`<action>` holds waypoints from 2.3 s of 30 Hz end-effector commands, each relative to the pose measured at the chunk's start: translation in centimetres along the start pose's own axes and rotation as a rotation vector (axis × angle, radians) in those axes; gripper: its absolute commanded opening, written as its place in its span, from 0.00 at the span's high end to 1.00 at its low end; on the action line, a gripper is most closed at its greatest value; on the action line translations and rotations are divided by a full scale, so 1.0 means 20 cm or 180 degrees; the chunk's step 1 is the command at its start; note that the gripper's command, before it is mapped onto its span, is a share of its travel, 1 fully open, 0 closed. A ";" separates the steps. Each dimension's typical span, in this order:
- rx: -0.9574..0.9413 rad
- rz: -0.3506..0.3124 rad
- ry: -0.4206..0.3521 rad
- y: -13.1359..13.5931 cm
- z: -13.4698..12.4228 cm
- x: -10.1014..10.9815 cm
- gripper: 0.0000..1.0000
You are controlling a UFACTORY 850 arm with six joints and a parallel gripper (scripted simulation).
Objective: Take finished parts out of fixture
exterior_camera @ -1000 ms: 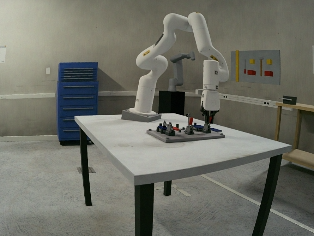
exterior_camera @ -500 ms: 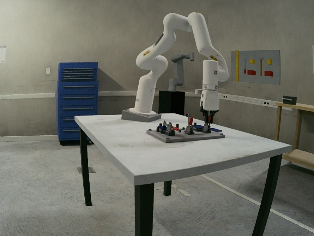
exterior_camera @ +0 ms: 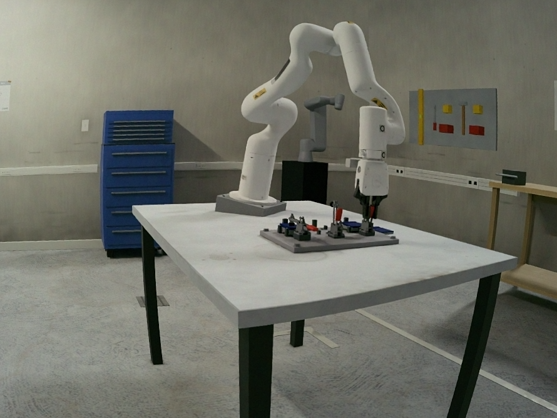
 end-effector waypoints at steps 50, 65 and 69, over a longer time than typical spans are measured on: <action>0.0000 -0.0001 -0.0002 0.00 0.02 0.00 1.00; 0.0000 0.0000 -0.0007 0.00 0.02 0.00 0.52; 0.0000 0.0000 -0.0007 0.00 0.02 0.00 0.52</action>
Point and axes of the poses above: the point where the finger pads meet when closed, its own x axis back along the fingers, its own y axis across the jaws, z = x × y, the point moved 10 cm from there along x, back along the fingers, and after that the axes turned 12 degrees about x, right-handed, at the moved point
